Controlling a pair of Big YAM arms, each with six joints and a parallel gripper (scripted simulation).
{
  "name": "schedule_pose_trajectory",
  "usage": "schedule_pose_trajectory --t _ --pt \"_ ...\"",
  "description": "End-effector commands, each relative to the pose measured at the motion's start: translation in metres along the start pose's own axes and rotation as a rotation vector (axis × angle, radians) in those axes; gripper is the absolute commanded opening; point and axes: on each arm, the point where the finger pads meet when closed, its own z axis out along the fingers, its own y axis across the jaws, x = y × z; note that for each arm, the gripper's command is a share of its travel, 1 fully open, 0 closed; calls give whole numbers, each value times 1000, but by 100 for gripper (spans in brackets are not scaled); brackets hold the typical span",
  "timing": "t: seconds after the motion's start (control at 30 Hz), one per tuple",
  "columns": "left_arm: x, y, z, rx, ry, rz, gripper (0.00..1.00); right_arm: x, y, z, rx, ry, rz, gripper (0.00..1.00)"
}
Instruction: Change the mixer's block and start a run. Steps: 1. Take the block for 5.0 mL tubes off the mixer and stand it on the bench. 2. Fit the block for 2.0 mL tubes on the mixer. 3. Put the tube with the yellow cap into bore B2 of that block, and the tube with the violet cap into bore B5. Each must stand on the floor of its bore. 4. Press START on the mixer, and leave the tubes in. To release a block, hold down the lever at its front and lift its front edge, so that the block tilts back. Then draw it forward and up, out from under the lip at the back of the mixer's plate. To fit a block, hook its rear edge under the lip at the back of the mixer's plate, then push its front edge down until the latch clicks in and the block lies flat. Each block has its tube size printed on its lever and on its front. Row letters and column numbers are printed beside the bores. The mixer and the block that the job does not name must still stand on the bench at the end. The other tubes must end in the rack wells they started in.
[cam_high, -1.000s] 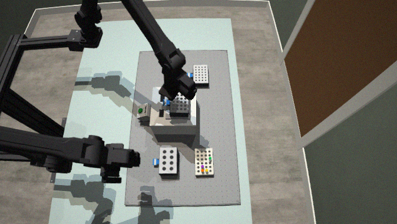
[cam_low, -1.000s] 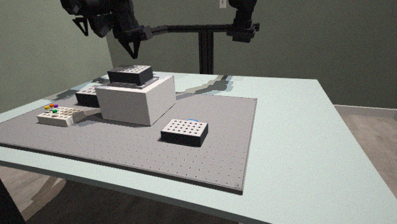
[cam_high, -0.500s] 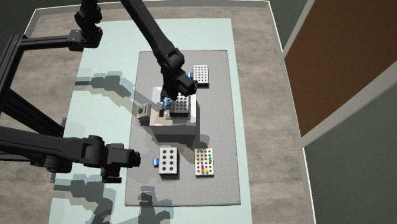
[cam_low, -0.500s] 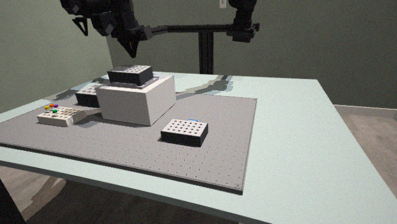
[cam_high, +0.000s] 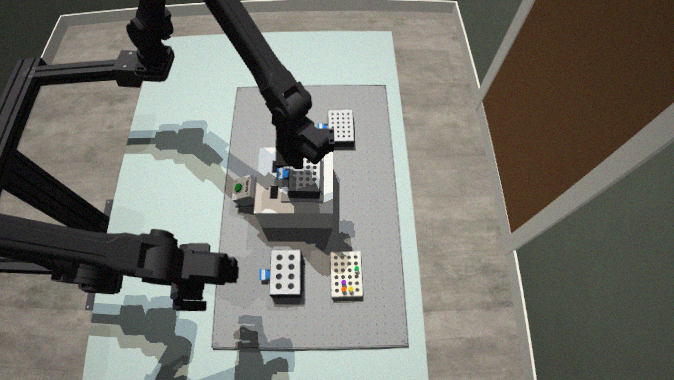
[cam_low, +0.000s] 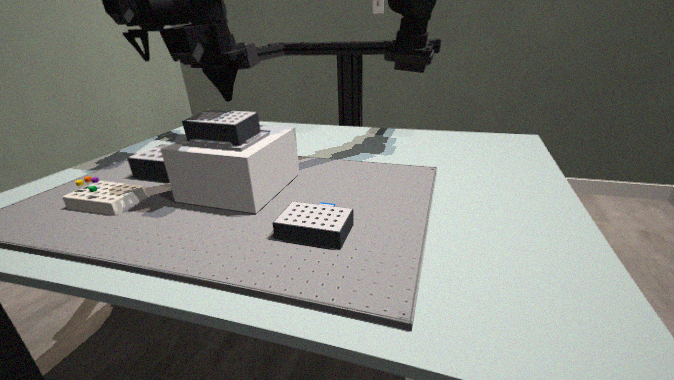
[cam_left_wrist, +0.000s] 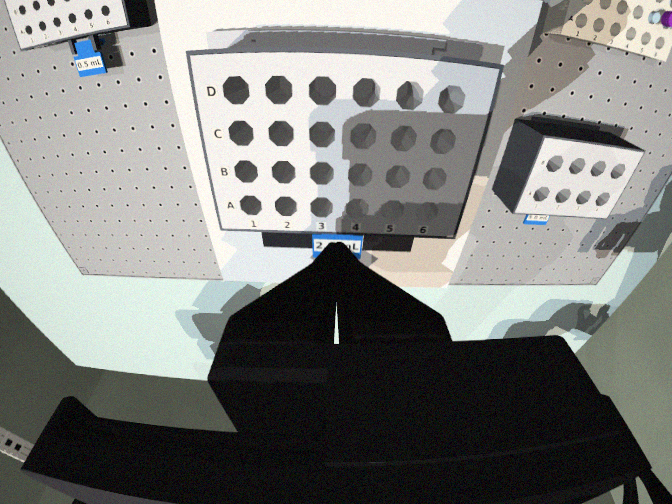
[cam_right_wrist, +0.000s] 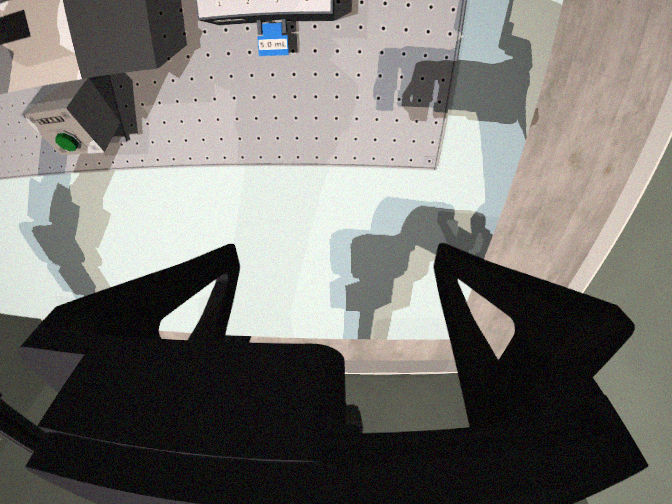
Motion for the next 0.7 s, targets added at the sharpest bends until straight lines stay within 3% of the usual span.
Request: schedule_pose_trajectory --t 0.0,0.47,0.67 --pt "-21 -8 -2 19 -31 -37 0 1 -1 1 0 17 -3 100" --pt "-32 -11 8 39 -38 1 0 -16 -4 -9 3 -18 1 100" --pt "-13 -12 14 17 -12 41 0 -19 -4 -11 3 -22 1 100"
